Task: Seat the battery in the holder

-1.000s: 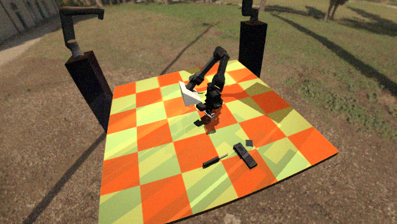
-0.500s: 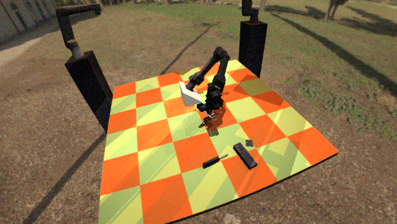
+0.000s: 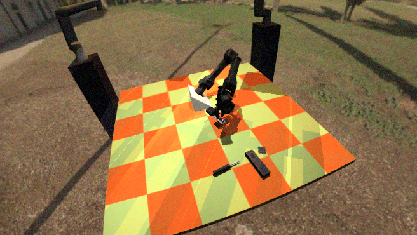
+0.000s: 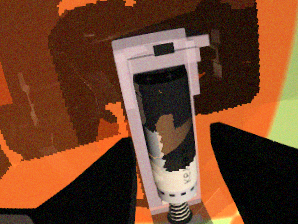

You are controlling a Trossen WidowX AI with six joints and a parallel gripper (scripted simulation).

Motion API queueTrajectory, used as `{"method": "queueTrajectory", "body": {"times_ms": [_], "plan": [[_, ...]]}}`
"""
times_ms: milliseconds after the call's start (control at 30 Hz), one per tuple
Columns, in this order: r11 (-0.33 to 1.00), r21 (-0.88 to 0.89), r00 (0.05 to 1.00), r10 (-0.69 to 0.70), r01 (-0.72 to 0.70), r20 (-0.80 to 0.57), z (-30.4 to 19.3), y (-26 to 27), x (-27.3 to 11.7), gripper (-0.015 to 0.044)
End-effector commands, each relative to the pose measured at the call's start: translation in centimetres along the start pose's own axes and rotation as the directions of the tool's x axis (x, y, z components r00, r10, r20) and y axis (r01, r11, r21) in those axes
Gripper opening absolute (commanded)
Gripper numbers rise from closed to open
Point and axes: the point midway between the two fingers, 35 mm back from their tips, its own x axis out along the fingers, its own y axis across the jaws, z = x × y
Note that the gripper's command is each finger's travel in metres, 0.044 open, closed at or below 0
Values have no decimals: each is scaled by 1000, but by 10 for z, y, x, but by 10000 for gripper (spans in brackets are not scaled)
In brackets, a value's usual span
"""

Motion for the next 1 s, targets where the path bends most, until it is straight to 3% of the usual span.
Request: {"method": "queueTrajectory", "body": {"times_ms": [0, 67, 433, 967], "plan": [[1000, -9, 1000, -2, 2, 6, 2, -1, -7, 165], [1000, -9, 1000, -2, 2, 6, 2, -1, -7, 165], [1000, -9, 1000, -5, 5, 4, -2, -11, -77, 440], [1000, -9, 1000, -5, 5, 4, -2, -12, -77, 440]]}}
